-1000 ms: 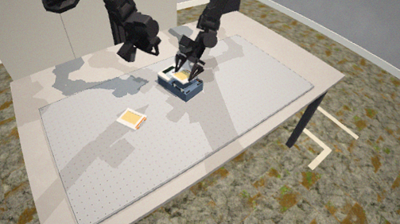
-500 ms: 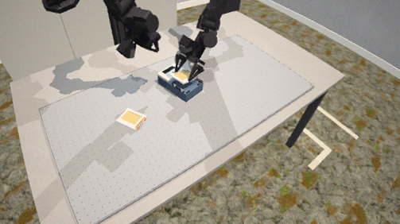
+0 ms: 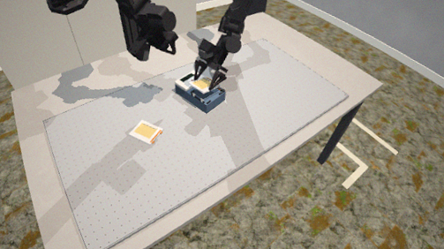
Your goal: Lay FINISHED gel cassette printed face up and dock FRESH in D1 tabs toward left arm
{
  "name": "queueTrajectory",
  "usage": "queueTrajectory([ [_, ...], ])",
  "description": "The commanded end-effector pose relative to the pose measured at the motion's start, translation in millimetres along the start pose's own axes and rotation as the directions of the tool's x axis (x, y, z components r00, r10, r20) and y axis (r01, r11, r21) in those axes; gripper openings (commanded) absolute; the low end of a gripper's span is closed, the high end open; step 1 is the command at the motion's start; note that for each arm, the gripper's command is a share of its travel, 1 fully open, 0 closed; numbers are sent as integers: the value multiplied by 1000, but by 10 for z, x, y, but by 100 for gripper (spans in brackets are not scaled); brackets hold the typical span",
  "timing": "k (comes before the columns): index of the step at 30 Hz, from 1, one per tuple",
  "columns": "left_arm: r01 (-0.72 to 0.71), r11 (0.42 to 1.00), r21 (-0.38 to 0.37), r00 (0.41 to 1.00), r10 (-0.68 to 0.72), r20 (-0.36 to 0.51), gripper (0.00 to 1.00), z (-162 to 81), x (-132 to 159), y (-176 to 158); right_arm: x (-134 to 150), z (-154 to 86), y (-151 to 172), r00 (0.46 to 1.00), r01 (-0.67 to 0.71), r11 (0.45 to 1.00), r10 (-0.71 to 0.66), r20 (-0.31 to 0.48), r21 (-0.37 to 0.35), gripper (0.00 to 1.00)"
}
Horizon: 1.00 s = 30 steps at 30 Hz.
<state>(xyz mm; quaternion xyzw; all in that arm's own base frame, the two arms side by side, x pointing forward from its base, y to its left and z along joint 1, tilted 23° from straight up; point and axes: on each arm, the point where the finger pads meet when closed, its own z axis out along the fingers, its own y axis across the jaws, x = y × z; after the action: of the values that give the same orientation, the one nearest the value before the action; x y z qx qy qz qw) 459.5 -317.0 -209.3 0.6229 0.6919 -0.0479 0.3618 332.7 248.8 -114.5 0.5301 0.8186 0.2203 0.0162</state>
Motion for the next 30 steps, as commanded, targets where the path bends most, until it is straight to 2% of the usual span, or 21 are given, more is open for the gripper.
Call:
queueTrajectory([
  [1, -3, 1000, 0, 1000, 3, 10, 0, -8, -45, 12, 61, -58, 0, 1000, -2, 1000, 2, -2, 2, 0],
  [30, -3, 1000, 0, 1000, 3, 10, 0, -8, -45, 12, 194, -287, 25, 1000, -2, 1000, 2, -2, 1, 0],
])
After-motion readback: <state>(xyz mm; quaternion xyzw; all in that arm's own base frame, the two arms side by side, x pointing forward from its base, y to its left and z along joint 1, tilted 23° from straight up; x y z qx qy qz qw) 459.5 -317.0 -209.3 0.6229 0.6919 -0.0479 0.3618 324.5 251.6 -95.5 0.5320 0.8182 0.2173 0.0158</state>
